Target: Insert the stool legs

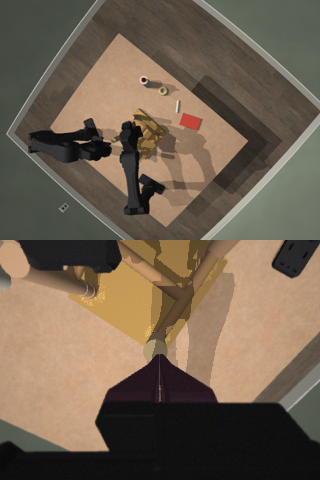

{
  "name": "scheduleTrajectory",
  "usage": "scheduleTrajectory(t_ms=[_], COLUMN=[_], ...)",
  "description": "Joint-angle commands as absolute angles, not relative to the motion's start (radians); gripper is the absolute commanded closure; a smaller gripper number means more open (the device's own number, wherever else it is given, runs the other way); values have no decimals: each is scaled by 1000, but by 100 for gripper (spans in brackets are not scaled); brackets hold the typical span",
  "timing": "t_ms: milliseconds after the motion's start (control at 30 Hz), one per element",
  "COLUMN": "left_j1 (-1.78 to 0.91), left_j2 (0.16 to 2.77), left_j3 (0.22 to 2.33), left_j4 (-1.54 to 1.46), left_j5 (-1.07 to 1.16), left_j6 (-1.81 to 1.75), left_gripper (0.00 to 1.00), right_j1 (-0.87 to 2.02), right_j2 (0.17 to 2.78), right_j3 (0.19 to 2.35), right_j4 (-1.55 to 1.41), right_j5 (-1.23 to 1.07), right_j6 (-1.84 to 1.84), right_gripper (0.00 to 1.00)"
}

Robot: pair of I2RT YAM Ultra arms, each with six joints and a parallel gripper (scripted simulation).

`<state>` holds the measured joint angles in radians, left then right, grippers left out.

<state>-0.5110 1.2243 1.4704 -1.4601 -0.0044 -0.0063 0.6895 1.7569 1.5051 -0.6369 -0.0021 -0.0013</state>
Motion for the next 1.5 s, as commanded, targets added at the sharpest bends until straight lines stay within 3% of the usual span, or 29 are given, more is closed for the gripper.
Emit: scheduleTrajectory(t_ms=[0, 367, 1467], left_j1=[-518, -518, -518], left_j2=[1253, 1204, 1210], left_j3=[1564, 1483, 1516], left_j4=[-1546, -1480, -1489], left_j5=[-3, -3, -3], left_j6=[-2, -2, -2], left_gripper=[100, 100, 100], right_j1=[685, 685, 687], right_j2=[1748, 1748, 1637], right_j3=[1541, 1541, 1560], right_j4=[-646, -646, -784], right_j5=[3, 3, 0], right_j6=[-5, -5, -4], right_gripper=[100, 100, 100])
